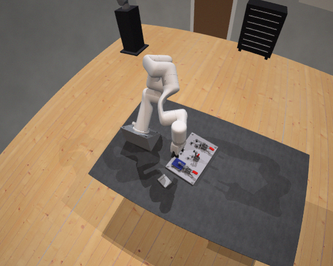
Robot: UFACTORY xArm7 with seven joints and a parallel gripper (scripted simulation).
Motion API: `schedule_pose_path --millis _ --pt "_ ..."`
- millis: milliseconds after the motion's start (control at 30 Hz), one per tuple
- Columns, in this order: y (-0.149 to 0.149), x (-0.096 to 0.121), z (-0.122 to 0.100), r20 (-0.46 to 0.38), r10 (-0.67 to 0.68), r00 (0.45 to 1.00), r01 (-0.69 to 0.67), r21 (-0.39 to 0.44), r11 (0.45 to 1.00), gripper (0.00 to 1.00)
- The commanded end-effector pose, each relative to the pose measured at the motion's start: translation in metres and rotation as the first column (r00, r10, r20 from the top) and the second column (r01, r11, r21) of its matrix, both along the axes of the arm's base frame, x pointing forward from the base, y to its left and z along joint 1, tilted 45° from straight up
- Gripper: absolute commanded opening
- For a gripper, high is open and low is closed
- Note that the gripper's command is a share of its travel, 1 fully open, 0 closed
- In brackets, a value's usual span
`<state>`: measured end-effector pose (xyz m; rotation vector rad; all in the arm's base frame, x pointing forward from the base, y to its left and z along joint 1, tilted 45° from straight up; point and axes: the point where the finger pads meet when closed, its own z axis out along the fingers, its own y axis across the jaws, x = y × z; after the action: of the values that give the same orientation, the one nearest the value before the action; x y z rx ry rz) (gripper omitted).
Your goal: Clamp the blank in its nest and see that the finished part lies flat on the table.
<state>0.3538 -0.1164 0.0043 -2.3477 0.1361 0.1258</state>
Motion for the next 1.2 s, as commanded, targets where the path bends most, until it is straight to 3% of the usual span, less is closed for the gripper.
schedule_pose_path --millis 0,167,433,700,833,1100,1167 --pt "-0.002 0.001 0.0 0.002 -0.003 1.0 0.003 -0.003 1.0 0.47" --pt "0.003 0.0 -0.005 0.002 -0.003 1.0 0.003 -0.003 1.0 0.47" --pt "0.038 -0.002 -0.039 0.002 -0.003 1.0 0.003 -0.003 1.0 0.47" --pt "0.04 0.001 -0.042 0.002 -0.003 1.0 0.003 -0.003 1.0 0.47" --pt "0.039 0.025 -0.045 0.002 -0.003 1.0 0.003 -0.003 1.0 0.47" --pt "0.034 0.106 -0.056 0.002 -0.003 1.0 0.003 -0.003 1.0 0.47" --pt "0.033 0.113 -0.057 0.002 -0.003 1.0 0.003 -0.003 1.0 0.47"
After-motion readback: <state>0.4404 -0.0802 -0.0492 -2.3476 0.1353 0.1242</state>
